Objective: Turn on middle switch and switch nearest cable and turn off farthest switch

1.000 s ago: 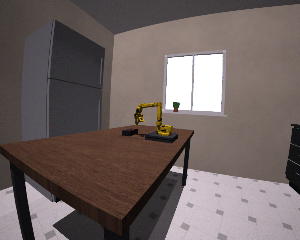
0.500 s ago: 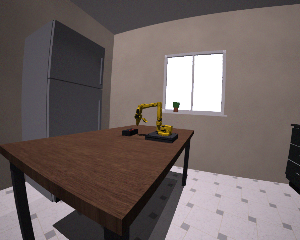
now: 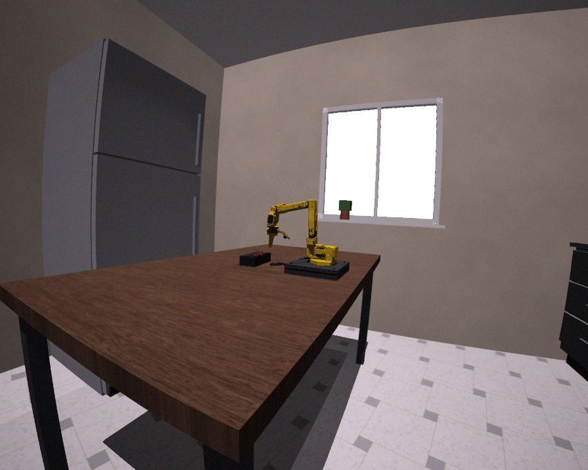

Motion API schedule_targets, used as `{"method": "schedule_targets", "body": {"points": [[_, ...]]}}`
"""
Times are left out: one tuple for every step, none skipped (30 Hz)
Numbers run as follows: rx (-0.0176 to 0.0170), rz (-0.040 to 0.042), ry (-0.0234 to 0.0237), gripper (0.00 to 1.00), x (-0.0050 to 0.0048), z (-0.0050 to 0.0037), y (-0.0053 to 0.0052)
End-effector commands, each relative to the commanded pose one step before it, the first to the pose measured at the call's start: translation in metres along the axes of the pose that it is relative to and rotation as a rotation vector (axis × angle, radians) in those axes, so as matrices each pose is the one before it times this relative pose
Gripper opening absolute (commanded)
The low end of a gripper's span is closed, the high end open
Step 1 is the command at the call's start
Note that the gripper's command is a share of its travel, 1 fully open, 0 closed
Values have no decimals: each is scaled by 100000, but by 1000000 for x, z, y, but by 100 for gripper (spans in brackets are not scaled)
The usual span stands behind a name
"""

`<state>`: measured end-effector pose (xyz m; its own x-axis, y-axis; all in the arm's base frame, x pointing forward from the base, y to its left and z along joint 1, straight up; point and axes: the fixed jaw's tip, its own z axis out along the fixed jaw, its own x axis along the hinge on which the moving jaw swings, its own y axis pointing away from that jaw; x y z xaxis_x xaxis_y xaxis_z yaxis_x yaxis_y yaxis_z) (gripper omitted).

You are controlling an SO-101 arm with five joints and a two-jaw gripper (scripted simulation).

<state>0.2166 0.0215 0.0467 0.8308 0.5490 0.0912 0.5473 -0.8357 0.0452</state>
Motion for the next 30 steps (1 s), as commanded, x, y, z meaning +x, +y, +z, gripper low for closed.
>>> {"method": "schedule_targets", "body": {"points": [[1374,-14123,-1948,0,-2359,1224,-5245],[216,-3044,-306,0,-182,300,-580],[218,-2973,-292,0,-160,292,-577],[221,-2900,-280,0,-142,287,-573],[222,-2827,-266,0,-121,279,-567],[224,-2753,-254,0,-105,274,-561],[223,-2678,-241,0,-86,266,-552],[223,-2603,-230,0,-72,260,-544],[0,0,0,0,0,0,0],[0,0,0,0,0,0,0],[221,-2527,-217,0,-55,251,-533],[220,-2451,-206,0,-43,246,-523],[217,-2374,-194,0,-28,237,-510],[214,-2296,-184,0,-18,231,-499],[210,-2219,-173,0,-5,222,-485],[207,-2141,-163,0,3,216,-471],[201,-2063,-153,0,14,207,-456],[197,-1985,-144,0,20,201,-442],[191,-1907,-134,0,29,192,-426],[186,-1829,-126,0,33,185,-411],[180,-1752,-117,0,40,176,-394],[174,-1674,-110,0,43,170,-379],[167,-1597,-102,0,48,161,-362],[161,-1521,-95,0,50,155,-346],[153,-1445,-88,0,53,146,-329],[0,0,0,0,0,0,0],[0,0,0,0,0,0,0],[148,-1370,-82,0,53,140,-313],[140,-1296,-75,0,56,131,-296],[133,-1223,-70,0,54,125,-280]]}}
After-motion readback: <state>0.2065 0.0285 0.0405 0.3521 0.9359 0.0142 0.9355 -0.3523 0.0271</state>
